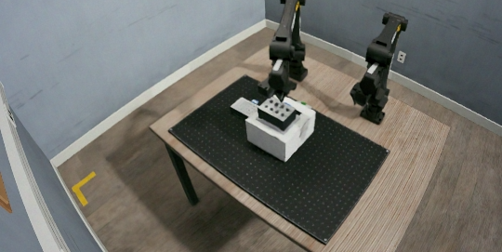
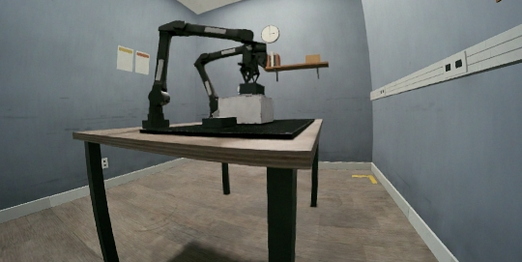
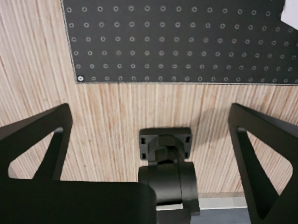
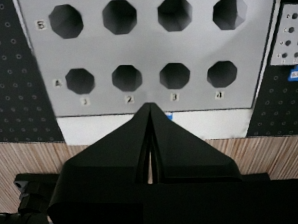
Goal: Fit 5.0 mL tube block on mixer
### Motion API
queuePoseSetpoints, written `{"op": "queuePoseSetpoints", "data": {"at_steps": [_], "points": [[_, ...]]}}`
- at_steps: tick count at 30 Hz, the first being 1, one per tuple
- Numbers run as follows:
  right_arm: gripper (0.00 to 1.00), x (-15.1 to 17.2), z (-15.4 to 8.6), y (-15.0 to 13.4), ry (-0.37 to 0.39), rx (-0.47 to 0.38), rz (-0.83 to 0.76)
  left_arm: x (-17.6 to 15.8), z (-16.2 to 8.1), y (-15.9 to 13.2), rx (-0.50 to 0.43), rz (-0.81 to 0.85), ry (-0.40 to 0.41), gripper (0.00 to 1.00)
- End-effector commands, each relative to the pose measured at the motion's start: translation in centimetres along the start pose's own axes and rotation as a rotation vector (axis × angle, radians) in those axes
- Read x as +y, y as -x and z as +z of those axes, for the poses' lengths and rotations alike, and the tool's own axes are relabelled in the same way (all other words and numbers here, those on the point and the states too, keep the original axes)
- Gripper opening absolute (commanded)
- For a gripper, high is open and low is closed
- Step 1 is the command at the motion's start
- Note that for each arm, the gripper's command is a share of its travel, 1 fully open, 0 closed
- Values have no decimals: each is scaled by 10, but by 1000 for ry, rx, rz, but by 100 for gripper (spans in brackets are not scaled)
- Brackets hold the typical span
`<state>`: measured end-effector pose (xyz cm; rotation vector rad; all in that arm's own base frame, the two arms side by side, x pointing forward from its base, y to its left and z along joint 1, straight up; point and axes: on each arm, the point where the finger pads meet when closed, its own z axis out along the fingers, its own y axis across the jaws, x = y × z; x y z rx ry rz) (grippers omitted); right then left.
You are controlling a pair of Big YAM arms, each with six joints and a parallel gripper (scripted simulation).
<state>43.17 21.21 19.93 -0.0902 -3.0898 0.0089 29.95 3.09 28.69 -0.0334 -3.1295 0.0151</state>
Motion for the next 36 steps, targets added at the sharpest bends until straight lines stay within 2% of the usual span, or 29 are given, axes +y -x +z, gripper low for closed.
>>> {"op": "queuePoseSetpoints", "data": {"at_steps": [1,10,14,21,27,36], "points": [[0,-4,15,7,-5,6,-8,3,3,-1,32,-13,-5,100],[0,5,2,3,-2,-4,-49,3,10,1,28,-13,-4,100],[0,8,-12,2,7,-21,-65,3,11,4,16,-13,-3,100],[0,2,-22,6,17,-39,-38,4,2,7,0,-13,-1,100],[0,-1,-23,9,19,-42,-12,3,-4,7,0,-13,-1,100],[0,4,-8,13,6,-19,-35,4,-16,10,-19,-13,2,100]]}}
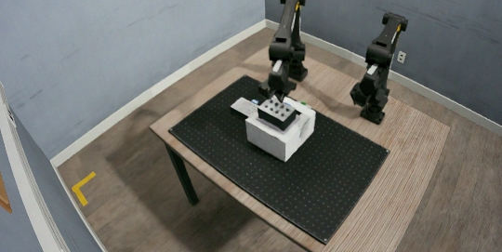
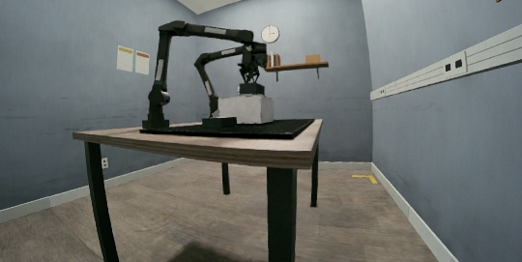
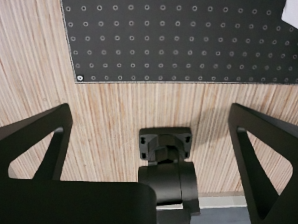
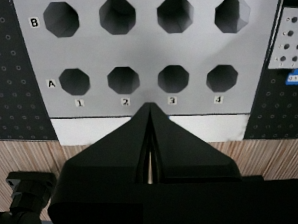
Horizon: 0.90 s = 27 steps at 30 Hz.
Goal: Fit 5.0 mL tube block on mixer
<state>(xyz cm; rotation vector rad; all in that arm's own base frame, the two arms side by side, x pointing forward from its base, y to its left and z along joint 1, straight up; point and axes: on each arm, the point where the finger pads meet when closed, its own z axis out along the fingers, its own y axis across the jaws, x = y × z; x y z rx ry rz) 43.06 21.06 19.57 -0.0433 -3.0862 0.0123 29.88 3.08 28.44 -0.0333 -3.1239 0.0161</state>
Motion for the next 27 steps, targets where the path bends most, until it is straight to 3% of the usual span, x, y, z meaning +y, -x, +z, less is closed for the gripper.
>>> {"op": "queuePoseSetpoints", "data": {"at_steps": [1,18,27], "points": [[0,6,-9,12,8,-23,-13,4,-19,10,-25,-12,2,100],[0,6,21,1,-17,24,-26,5,-25,21,-77,-12,9,100],[0,7,-3,2,1,-8,-26,5,-28,21,-79,-12,9,100]]}}
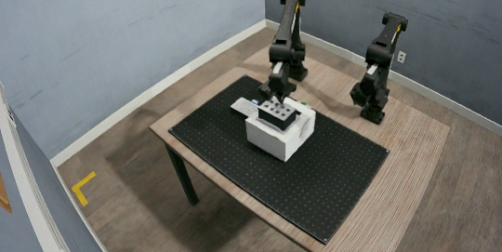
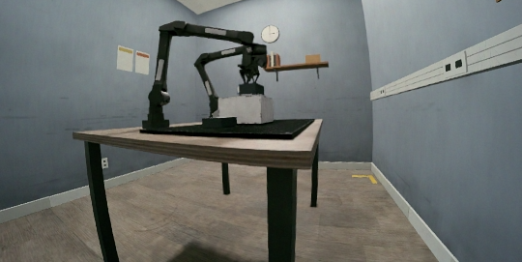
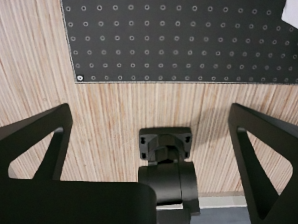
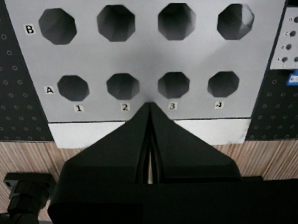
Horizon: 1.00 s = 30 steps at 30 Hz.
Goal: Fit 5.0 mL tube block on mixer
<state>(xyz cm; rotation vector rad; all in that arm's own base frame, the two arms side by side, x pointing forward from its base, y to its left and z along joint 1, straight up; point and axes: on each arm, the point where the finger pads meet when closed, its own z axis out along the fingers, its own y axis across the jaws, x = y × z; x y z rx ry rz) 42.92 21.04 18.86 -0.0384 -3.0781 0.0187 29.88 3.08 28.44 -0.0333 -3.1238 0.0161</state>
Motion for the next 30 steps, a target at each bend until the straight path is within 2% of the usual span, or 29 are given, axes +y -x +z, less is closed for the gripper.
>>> {"op": "queuePoseSetpoints", "data": {"at_steps": [1,6,10,22,23,30], "points": [[0,7,-16,3,7,-20,-23,5,-29,20,-76,-12,9,100],[0,8,-44,4,22,-49,-23,4,-25,14,-51,-12,5,100],[0,3,-57,7,28,-59,-11,4,-19,10,-32,-12,3,100],[0,-1,-57,13,11,-24,0,3,-4,3,3,-12,-2,100],[100,-1,-58,12,10,-22,0,3,-3,3,3,-12,-2,100],[100,-6,-71,6,11,-23,1,3,4,4,-1,-12,-2,100]]}}
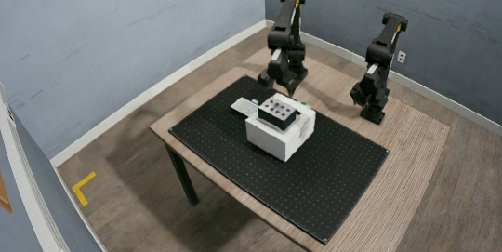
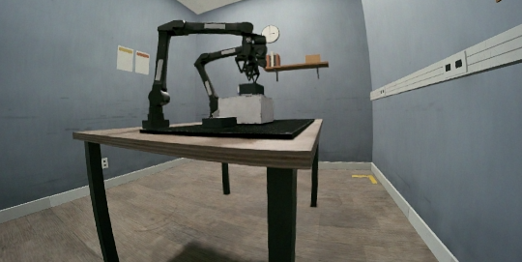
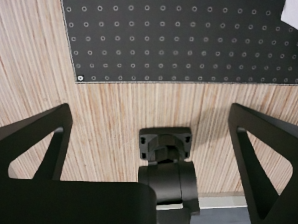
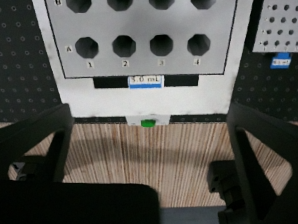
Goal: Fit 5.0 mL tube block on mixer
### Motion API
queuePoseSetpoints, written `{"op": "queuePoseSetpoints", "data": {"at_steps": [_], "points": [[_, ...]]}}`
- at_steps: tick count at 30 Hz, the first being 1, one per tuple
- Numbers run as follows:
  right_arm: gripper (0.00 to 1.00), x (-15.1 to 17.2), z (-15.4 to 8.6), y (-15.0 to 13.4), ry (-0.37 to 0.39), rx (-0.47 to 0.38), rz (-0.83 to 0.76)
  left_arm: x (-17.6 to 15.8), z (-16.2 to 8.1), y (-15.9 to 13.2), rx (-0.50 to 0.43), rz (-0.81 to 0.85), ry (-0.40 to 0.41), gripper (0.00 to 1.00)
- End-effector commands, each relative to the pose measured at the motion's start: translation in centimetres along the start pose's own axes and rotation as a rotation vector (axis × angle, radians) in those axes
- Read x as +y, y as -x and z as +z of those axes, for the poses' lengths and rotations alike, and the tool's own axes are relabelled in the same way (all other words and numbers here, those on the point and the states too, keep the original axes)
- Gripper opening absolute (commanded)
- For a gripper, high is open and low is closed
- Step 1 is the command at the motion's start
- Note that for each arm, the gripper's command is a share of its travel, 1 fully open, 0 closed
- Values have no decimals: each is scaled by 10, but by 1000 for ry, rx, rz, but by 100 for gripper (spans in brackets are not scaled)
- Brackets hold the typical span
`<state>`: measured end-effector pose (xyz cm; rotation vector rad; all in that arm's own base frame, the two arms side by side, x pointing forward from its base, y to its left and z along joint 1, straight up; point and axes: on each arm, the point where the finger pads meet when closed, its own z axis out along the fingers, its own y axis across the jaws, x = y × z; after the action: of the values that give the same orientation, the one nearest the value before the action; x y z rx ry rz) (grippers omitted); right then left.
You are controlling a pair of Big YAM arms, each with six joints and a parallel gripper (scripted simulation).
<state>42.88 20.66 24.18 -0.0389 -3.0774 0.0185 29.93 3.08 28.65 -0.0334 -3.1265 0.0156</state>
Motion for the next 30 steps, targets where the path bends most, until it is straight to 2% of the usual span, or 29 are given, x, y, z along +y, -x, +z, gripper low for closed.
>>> {"op": "queuePoseSetpoints", "data": {"at_steps": [1,8,17,19,21,25,30], "points": [[100,-1,-18,9,11,-24,1,3,6,4,2,-12,-2,100],[100,8,-44,-1,27,-56,-4,3,8,3,2,-12,-2,100],[100,-51,-40,-25,24,-82,11,4,-7,11,-35,-11,2,100],[100,-51,-40,-25,24,-82,11,4,-7,11,-35,-11,2,100],[100,-46,-28,-30,25,-58,-12,4,-10,12,-44,-11,3,100],[100,-67,-20,-43,11,-39,-17,4,-17,15,-60,-11,6,100],[100,-98,-33,-59,23,-84,3,4,-20,17,-68,-11,7,100]]}}
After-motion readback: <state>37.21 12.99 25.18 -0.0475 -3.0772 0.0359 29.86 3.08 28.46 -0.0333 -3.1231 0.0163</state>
